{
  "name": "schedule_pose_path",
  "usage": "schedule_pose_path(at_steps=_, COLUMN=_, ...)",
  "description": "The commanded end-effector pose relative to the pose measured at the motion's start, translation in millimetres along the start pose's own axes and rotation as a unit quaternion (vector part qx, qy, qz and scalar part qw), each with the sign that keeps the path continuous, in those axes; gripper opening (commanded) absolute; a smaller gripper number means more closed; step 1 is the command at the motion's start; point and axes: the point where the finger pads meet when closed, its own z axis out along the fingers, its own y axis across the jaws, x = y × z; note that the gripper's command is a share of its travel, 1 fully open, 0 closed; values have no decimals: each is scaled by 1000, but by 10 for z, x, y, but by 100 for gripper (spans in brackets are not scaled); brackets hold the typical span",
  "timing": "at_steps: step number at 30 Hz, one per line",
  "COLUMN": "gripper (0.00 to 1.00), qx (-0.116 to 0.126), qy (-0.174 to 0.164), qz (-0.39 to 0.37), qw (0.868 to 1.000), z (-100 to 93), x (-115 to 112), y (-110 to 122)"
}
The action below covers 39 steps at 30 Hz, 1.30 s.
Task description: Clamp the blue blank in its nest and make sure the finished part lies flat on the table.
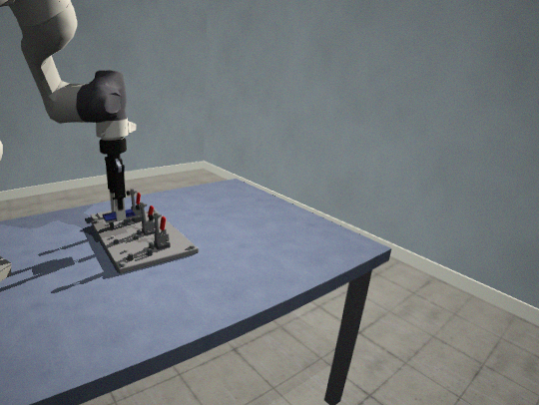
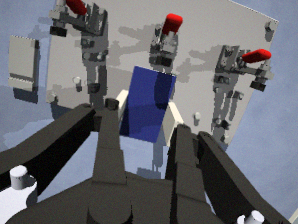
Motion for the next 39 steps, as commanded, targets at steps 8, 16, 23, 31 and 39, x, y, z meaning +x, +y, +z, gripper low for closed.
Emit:
schedule_pose_path(at_steps=8, gripper=0, qx=1, qy=1, qz=-6, qw=1000, z=42, x=7, y=-6)
schedule_pose_path(at_steps=16, gripper=0, qx=1, qy=1, qz=-6, qw=1000, z=156, x=16, y=-3)
schedule_pose_path(at_steps=23, gripper=0, qx=1, qy=1, qz=-6, qw=1000, z=271, x=25, y=0)
schedule_pose_path(at_steps=31, gripper=0, qx=1, qy=1, qz=-6, qw=1000, z=293, x=26, y=0)
schedule_pose_path(at_steps=39, gripper=0, qx=1, qy=1, qz=-6, qw=1000, z=293, x=26, y=0)
